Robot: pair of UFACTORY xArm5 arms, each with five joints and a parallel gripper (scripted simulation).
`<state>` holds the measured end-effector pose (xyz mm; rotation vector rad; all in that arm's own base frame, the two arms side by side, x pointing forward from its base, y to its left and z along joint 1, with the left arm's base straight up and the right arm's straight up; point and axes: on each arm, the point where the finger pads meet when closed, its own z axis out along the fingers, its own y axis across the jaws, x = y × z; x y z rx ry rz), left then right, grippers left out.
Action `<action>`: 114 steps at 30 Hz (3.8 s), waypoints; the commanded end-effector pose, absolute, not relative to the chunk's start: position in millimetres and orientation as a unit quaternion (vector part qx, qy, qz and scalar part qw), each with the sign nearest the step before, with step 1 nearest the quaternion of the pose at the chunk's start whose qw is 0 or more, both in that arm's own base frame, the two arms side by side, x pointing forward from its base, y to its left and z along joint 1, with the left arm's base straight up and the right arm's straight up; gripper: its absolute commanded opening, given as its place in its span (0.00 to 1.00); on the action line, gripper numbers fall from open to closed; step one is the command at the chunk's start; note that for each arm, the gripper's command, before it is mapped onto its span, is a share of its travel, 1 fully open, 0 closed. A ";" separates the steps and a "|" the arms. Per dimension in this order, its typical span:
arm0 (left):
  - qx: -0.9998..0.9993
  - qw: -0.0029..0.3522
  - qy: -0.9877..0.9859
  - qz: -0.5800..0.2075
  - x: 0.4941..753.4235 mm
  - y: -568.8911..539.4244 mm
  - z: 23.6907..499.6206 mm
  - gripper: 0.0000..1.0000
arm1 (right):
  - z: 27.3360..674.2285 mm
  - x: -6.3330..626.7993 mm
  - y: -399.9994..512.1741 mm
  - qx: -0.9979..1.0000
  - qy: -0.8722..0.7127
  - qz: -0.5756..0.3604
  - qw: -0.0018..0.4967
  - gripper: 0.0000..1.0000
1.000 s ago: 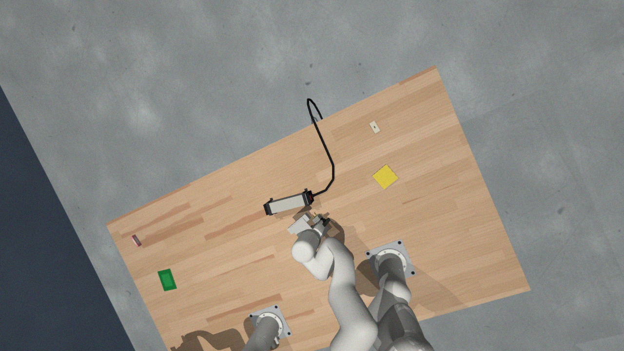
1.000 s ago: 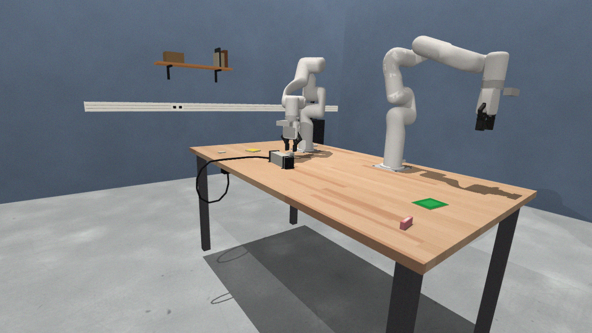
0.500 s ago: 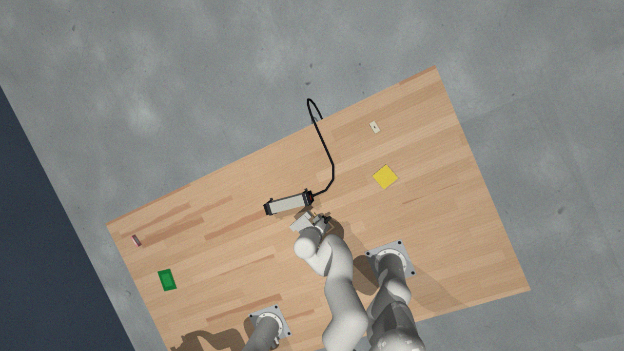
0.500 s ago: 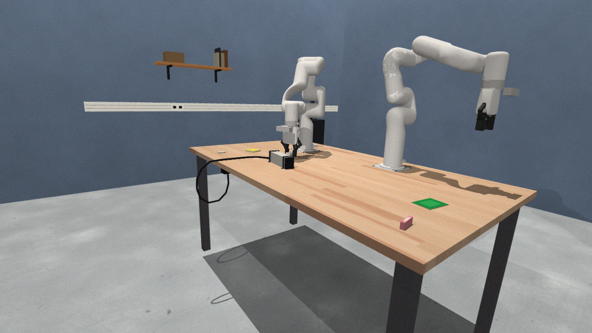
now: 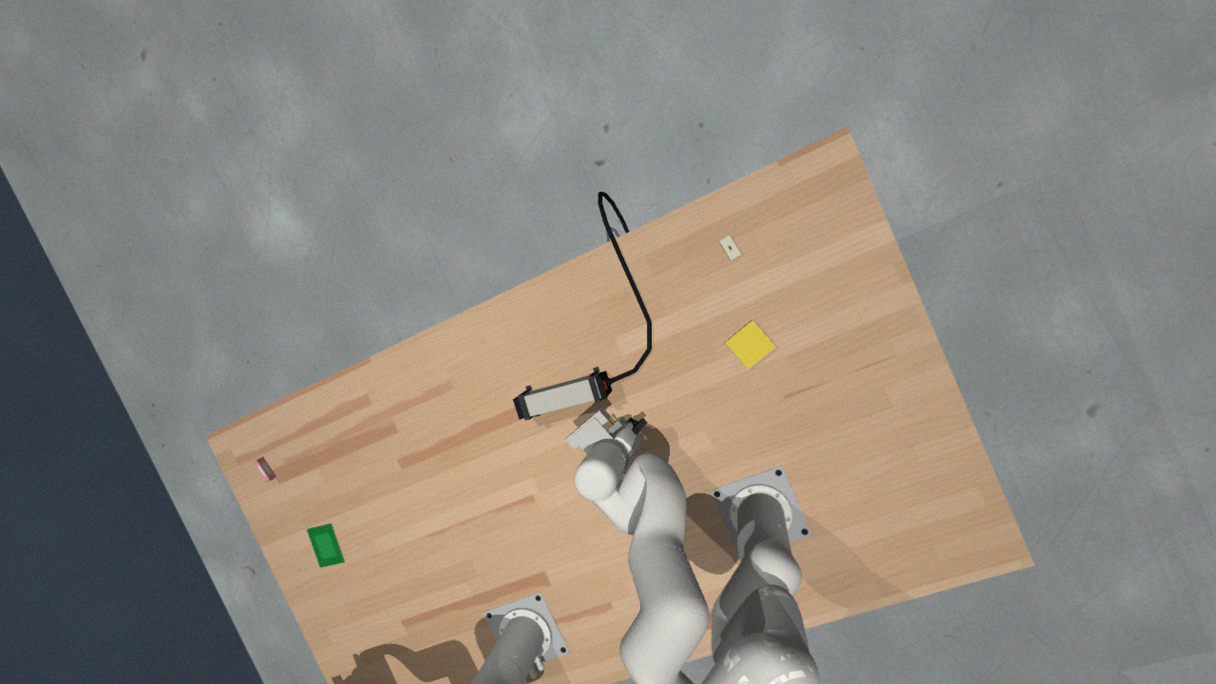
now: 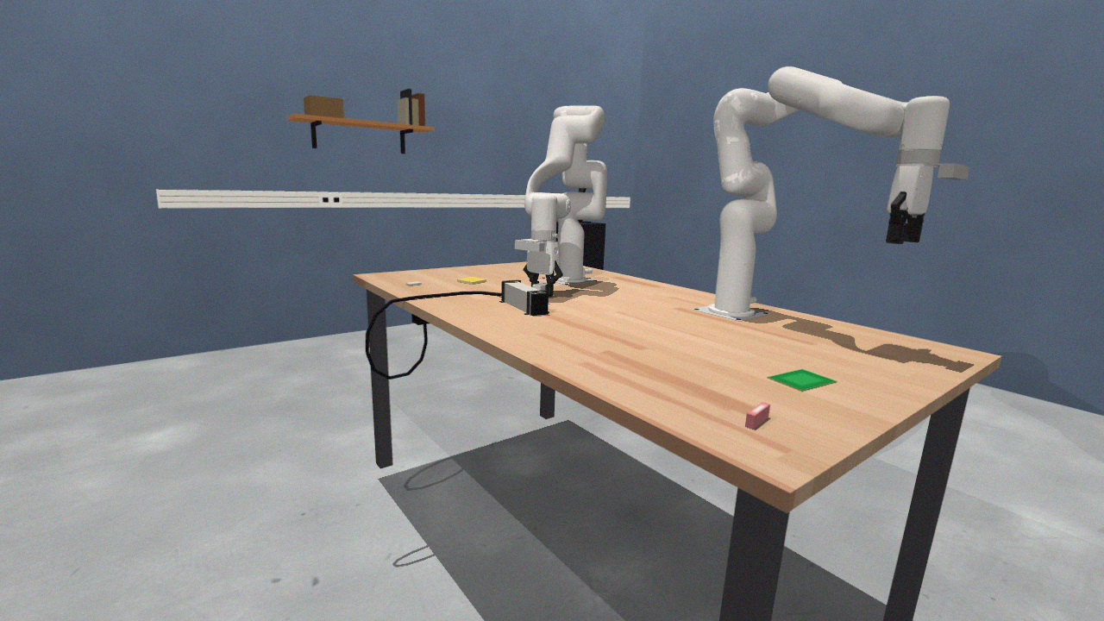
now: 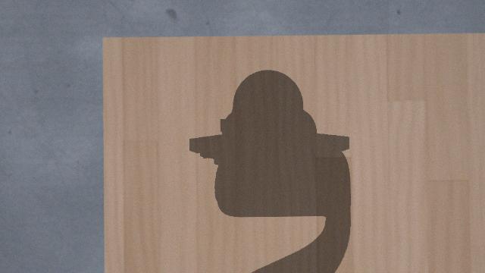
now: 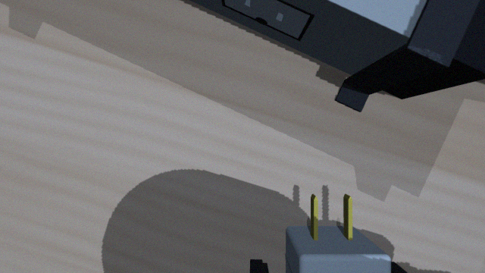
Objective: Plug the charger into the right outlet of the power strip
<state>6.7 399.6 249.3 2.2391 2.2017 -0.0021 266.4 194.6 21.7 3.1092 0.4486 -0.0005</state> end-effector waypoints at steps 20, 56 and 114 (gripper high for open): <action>0.713 0.000 0.701 0.000 6.7 399.9 250.0 1.00 | 21.4 267.0 195.0 0.990 0.143 0.001 0.000 0.00; 0.713 0.000 0.701 0.000 6.7 399.9 250.0 1.00 | 24.0 267.0 195.0 0.990 0.143 0.001 0.000 0.00; 0.713 0.000 0.701 0.000 6.7 399.9 250.0 1.00 | 66.7 268.1 199.7 0.992 0.128 0.001 0.000 0.00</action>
